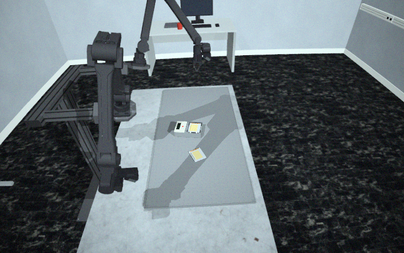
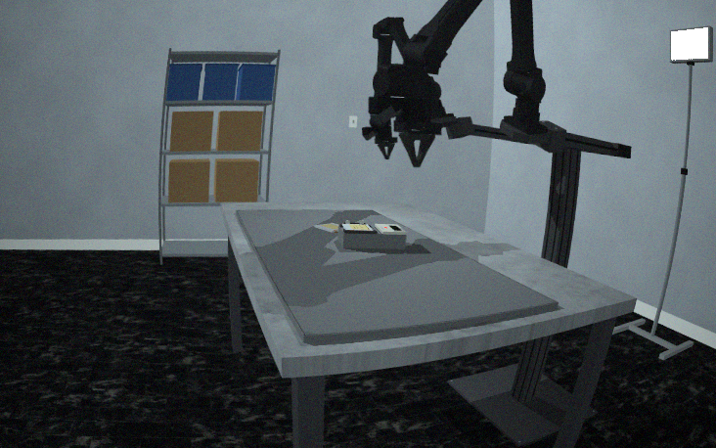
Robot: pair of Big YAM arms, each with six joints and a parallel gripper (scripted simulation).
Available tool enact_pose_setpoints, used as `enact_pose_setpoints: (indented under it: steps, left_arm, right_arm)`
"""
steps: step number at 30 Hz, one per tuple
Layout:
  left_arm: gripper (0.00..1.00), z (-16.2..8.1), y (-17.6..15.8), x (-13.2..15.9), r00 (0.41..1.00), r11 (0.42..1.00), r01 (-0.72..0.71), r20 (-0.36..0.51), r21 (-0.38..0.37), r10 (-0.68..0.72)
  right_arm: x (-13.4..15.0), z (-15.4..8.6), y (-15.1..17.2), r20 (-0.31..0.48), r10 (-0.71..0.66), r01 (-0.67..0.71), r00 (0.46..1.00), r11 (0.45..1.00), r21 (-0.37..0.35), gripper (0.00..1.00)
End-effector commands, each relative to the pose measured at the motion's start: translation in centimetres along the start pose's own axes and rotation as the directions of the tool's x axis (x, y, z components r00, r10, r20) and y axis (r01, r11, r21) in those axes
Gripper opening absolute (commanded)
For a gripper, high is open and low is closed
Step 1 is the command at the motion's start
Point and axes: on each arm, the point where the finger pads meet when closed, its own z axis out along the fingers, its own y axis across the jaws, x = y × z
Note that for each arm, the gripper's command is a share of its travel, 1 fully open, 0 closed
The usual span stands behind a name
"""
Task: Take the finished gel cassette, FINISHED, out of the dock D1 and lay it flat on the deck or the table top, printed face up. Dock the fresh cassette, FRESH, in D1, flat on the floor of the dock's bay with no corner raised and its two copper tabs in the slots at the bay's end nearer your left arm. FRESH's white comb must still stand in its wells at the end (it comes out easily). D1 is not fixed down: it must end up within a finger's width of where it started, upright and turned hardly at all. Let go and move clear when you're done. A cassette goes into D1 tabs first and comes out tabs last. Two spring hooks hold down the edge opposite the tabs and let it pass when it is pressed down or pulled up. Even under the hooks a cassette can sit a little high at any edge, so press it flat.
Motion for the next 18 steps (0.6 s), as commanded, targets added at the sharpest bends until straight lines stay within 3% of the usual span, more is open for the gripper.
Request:
enact_pose_setpoints:
  steps: [1, 18]
  left_arm:
    - [0.00, -1.3, -0.6, 0.0, 0.996, 0.998, -0.058, 0.061, -0.022, 0.059]
    - [0.00, 0.5, -3.0, 6.2, 0.996, 0.998, -0.058, 0.061, -0.022, 0.059]
  right_arm:
    - [0.0, -0.2, -0.3, 0.000, 0.000, 0.000, 1.000, 1.000, 0.007, 0.00]
    - [0.0, -0.2, -0.3, 0.000, 0.000, 0.000, 1.000, 1.000, 0.007, 0.00]
